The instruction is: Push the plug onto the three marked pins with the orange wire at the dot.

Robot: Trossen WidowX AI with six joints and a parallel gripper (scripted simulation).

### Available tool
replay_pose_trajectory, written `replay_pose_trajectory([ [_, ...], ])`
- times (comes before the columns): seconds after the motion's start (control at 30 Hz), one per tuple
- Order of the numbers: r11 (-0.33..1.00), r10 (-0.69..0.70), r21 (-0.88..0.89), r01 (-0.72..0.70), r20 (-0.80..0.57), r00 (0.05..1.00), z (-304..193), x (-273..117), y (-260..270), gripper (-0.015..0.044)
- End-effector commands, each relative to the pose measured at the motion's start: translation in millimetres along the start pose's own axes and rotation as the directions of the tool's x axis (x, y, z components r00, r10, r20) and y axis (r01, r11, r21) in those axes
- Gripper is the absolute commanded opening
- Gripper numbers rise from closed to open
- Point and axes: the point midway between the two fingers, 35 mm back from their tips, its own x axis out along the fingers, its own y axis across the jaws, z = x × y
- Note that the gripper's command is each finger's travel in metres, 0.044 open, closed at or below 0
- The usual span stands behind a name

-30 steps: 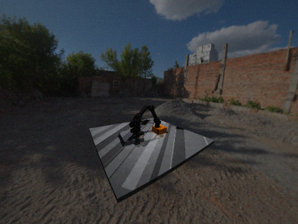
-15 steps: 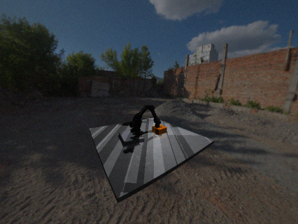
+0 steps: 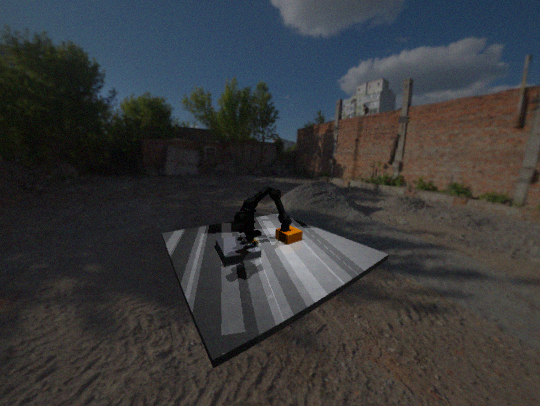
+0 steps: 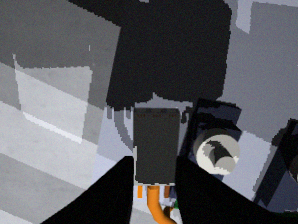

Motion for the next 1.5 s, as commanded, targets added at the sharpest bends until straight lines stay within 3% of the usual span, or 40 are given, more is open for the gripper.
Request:
replay_pose_trajectory([
  [0.0, 1.0, -0.002, 0.017, 0.002, 0.002, 1.0, -9, -7, -14, 0.0],
  [1.47, 0.978, -0.012, 0.206, 0.014, -0.011, 1.0, -176, -3, -130, 0.0],
])
